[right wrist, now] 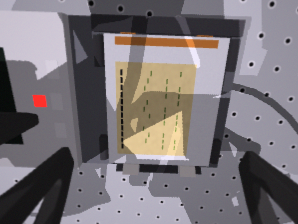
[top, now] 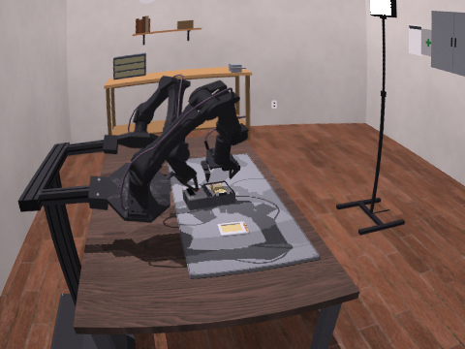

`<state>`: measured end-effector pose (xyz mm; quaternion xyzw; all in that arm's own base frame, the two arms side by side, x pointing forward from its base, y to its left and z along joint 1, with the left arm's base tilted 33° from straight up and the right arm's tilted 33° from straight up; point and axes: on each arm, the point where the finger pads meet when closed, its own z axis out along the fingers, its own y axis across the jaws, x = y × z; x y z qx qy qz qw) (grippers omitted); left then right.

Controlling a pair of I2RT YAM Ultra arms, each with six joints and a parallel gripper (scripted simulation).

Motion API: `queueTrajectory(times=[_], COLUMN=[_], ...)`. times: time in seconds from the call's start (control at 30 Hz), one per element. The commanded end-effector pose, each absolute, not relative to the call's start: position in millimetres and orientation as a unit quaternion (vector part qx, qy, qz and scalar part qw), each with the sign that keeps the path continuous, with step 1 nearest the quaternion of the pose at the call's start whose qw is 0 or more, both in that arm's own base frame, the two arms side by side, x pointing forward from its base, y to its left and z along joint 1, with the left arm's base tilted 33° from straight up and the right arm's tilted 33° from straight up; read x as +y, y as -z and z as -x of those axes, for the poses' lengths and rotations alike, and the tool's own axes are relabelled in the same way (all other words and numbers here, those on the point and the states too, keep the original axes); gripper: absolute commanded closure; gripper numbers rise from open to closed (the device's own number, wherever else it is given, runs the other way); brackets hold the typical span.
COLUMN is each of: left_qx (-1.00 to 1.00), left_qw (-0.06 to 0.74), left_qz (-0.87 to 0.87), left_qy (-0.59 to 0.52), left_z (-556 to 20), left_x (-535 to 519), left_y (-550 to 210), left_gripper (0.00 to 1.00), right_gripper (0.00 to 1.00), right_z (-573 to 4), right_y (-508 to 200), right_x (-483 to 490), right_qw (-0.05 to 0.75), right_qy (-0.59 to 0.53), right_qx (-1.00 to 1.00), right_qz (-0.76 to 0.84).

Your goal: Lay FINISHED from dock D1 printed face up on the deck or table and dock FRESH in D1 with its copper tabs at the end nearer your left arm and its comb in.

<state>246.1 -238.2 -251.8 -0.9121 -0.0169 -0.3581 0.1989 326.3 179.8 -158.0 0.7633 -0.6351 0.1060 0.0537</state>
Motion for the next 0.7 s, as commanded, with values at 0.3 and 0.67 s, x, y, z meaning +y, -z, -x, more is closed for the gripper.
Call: queueTrajectory(times=[0.3,0.67], left_qx=[-0.002,-0.002], left_qw=[0.259,0.259], left_qz=[0.927,0.927], left_qy=[0.271,0.271], left_z=[-220.8,-220.8], left_x=[-191.9,-191.9], left_y=[287.0,287.0], left_gripper=[1.0,1.0], right_gripper=[0.02,0.02], right_z=[-326.1,-328.2], right_y=[169.8,173.0], right_x=[181.4,180.3], right_qw=[0.044,0.038], right_qy=[-0.098,-0.098], right_qx=[-0.629,-0.63], right_qz=[-0.77,-0.77])
